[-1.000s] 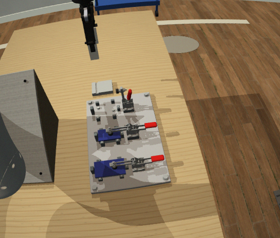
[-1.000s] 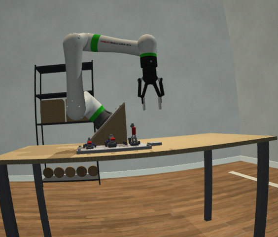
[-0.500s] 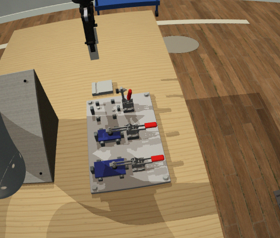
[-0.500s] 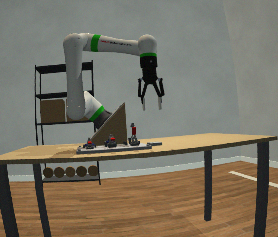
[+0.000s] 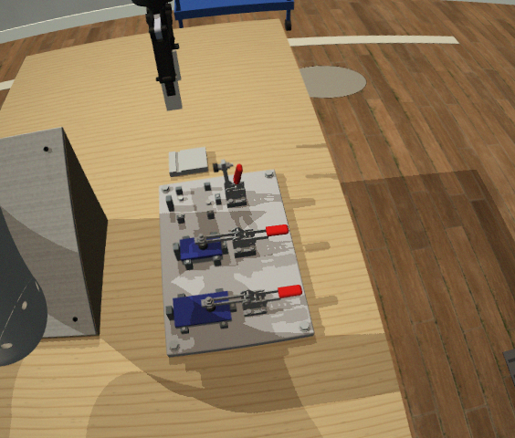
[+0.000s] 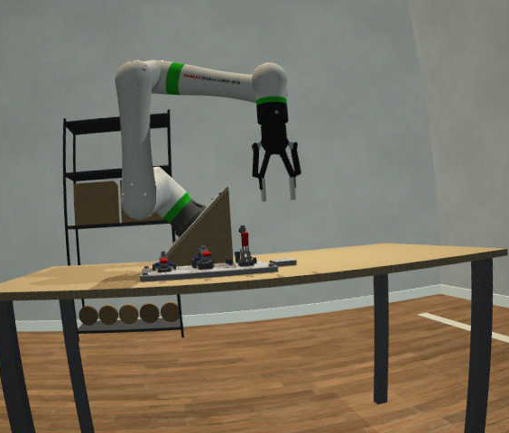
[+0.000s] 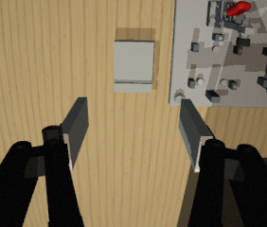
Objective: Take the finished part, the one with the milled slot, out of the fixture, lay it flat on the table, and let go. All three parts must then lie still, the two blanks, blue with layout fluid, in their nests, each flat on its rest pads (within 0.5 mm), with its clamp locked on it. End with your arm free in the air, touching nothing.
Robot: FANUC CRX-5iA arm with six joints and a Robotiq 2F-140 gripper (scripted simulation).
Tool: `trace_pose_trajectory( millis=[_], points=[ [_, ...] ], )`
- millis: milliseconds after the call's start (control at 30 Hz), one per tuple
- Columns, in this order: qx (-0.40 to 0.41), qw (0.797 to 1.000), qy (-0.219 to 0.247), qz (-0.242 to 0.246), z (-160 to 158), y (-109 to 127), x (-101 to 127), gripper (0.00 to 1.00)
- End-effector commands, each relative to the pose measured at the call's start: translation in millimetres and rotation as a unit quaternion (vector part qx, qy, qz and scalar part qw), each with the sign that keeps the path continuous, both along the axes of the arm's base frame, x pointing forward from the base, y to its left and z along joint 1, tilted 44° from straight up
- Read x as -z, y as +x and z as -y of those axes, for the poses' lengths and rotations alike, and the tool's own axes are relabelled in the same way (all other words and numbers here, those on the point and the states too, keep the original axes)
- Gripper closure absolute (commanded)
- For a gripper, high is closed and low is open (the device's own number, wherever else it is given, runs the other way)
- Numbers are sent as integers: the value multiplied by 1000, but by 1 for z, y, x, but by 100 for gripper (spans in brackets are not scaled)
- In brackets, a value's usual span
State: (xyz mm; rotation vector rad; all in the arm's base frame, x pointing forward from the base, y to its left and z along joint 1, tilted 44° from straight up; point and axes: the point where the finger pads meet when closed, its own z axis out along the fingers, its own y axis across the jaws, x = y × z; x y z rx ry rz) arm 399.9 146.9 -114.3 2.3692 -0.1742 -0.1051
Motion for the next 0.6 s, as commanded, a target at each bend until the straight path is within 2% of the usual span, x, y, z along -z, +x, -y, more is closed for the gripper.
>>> trace_pose_trajectory(
  millis=[0,567],
  points=[
    [0,1000,0,0,0,0,0,46],
    [0,1000,0,0,0,0,0,46]
  ],
)
